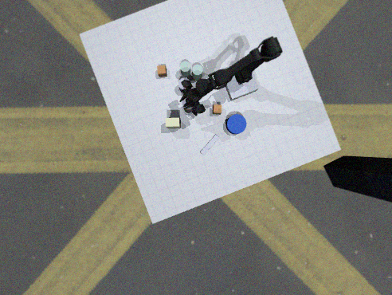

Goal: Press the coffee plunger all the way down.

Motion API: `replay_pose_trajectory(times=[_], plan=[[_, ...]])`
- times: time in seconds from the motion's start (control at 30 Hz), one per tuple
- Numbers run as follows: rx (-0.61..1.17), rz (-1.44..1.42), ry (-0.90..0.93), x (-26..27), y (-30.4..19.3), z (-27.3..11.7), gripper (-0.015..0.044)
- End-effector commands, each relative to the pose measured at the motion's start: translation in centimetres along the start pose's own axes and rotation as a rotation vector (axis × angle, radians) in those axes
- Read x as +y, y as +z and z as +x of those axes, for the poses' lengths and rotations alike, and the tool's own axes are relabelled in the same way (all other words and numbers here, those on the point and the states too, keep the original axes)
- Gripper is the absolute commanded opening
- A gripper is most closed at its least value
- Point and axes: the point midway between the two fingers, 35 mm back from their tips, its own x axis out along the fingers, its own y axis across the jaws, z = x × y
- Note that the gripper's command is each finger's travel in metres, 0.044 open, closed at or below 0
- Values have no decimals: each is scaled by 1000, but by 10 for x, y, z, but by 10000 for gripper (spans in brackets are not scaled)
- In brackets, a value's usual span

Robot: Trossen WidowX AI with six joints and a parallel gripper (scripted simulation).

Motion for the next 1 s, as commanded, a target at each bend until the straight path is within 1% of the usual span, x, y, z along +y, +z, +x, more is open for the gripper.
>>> replay_pose_trajectory(times=[0.0, 0.17, 0.2, 0.3, 0.37, 0.6, 0.97], plan=[[1, 0, 0, 0, 0, 0, 304], [1, 0, 0, 0, 0, 0, 435], [1, 0, 0, 0, 0, 0, 440], [1, 0, 0, 0, 2, -2, 440], [4, 1, 0, -1, 10, -10, 440], [20, 8, -1, -2, 52, -66, 440], [21, 8, -1, -2, 49, -66, 440]])
